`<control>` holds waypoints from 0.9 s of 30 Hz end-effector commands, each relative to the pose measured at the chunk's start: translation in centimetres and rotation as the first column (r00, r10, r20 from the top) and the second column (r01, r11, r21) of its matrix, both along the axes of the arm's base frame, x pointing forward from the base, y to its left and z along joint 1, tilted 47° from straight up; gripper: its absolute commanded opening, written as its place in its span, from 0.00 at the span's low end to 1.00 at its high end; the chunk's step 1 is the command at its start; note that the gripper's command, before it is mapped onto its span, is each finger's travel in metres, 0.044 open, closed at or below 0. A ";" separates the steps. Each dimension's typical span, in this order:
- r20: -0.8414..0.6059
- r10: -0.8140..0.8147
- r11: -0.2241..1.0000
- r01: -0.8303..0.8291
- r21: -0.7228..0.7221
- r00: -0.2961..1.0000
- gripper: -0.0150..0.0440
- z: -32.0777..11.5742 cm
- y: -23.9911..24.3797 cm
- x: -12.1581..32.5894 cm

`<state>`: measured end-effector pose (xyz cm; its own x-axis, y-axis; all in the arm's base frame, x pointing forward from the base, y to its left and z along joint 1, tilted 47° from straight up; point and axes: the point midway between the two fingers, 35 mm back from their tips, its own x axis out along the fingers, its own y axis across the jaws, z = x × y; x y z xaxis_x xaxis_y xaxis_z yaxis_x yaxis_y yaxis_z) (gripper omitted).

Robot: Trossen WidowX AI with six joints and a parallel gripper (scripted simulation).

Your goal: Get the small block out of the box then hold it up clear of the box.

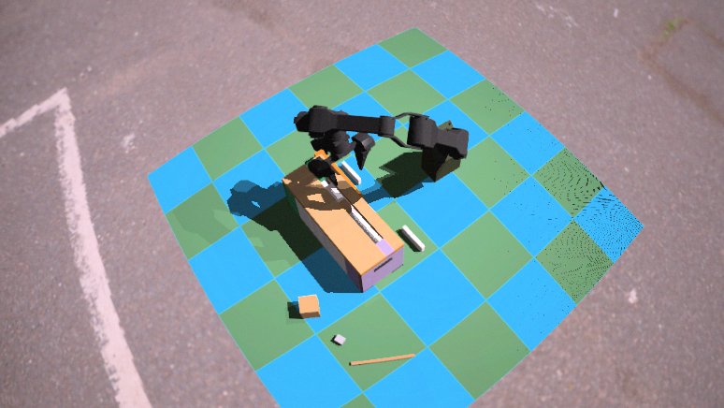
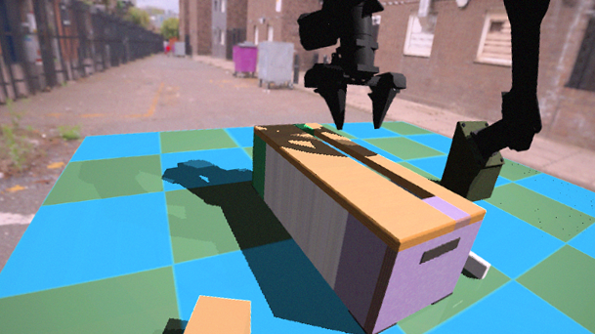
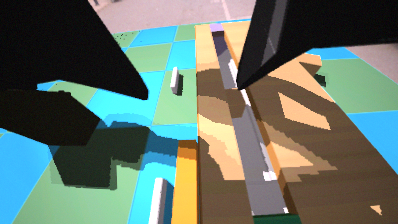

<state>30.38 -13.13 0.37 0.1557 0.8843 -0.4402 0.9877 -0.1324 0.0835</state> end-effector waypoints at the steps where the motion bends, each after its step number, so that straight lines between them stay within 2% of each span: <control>1: -0.005 -0.001 1.000 0.001 0.008 1.000 0.93 -0.6 0.6 0.2; 27: -0.012 0.010 1.000 -0.010 0.028 1.000 0.93 -3.5 3.6 0.9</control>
